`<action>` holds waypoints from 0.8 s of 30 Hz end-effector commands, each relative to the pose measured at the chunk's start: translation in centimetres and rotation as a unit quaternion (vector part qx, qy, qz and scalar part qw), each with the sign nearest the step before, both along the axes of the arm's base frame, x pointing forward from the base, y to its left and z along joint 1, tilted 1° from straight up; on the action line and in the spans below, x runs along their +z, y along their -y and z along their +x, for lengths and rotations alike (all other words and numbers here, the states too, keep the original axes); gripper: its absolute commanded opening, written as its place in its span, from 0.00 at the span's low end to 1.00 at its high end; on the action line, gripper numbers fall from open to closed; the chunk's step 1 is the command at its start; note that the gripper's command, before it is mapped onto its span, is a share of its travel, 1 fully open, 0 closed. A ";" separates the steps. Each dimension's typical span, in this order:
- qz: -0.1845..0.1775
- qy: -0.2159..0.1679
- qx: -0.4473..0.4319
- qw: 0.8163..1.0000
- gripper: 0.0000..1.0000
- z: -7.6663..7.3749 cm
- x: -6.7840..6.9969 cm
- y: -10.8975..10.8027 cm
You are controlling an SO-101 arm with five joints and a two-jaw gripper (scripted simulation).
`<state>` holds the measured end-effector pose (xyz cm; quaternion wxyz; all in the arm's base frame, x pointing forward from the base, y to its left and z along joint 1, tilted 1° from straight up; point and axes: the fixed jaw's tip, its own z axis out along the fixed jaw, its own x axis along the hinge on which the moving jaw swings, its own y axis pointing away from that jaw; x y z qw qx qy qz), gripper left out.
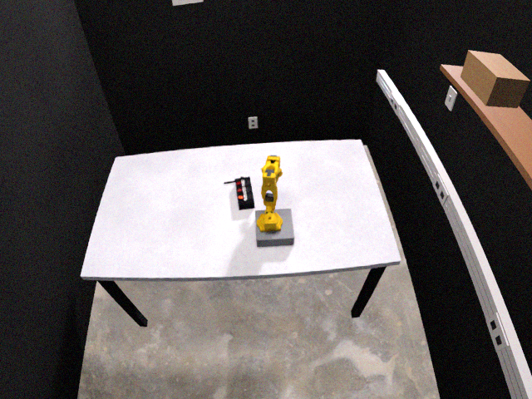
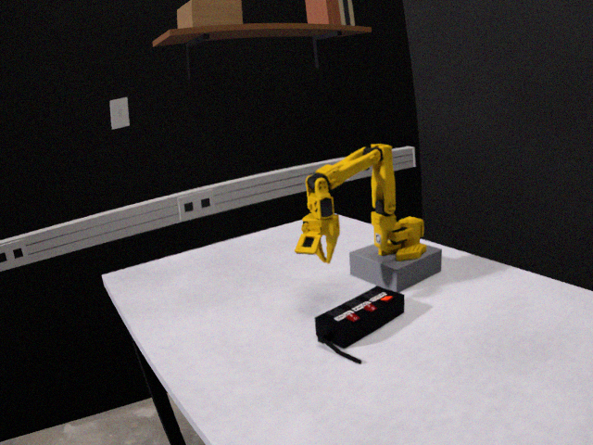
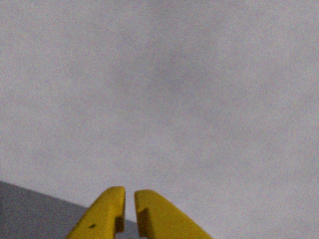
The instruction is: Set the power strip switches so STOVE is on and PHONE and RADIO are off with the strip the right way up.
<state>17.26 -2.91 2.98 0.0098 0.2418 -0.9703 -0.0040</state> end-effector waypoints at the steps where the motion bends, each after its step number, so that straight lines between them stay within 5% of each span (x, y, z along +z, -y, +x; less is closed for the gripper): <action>1: -0.002 0.007 -0.106 0.994 0.00 0.2 0.4 0.7; 10: -0.004 0.007 -0.270 0.963 0.00 0.1 0.7 1.8; 24: -0.007 0.005 -0.526 0.850 0.00 -0.2 1.0 3.8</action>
